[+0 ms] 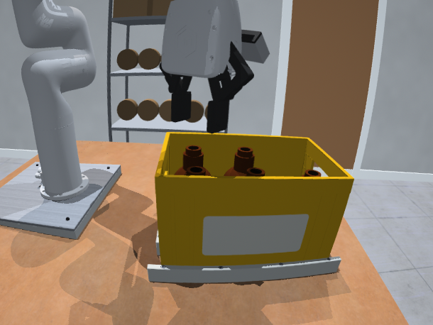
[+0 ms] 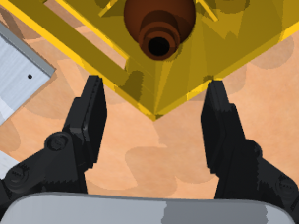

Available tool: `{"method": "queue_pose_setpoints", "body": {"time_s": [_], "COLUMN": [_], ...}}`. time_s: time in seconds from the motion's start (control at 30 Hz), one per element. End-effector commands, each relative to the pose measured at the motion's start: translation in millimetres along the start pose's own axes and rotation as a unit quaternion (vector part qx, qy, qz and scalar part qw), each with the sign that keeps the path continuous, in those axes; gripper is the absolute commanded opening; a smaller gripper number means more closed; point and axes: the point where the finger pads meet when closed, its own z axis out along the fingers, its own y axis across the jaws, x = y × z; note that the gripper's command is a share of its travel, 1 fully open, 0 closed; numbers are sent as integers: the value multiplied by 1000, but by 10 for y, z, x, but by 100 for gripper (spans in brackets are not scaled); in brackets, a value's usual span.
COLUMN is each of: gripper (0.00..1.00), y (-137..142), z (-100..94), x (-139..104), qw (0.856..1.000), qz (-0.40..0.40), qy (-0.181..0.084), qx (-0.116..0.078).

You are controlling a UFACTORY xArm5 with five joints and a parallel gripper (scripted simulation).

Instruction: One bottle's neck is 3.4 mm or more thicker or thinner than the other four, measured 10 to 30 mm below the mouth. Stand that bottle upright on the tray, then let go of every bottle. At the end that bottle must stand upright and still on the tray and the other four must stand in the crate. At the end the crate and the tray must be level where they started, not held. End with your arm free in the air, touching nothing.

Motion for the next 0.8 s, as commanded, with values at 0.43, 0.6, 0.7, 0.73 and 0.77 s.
{"method": "queue_pose_setpoints", "body": {"time_s": [0.43, 0.6, 0.7, 0.73, 0.77], "gripper": [65, 65, 65, 65, 65], "y": [9, 9, 9, 9, 9], "z": [-13, -8, 2, 7, 7], "x": [2, 3, 4, 4, 4], "qw": [1000, 1000, 1000, 1000, 1000], "qz": [0, 0, 0, 0, 0], "qy": [0, 0, 0, 0, 0], "qx": [-2, -2, -2, -2, -2]}}
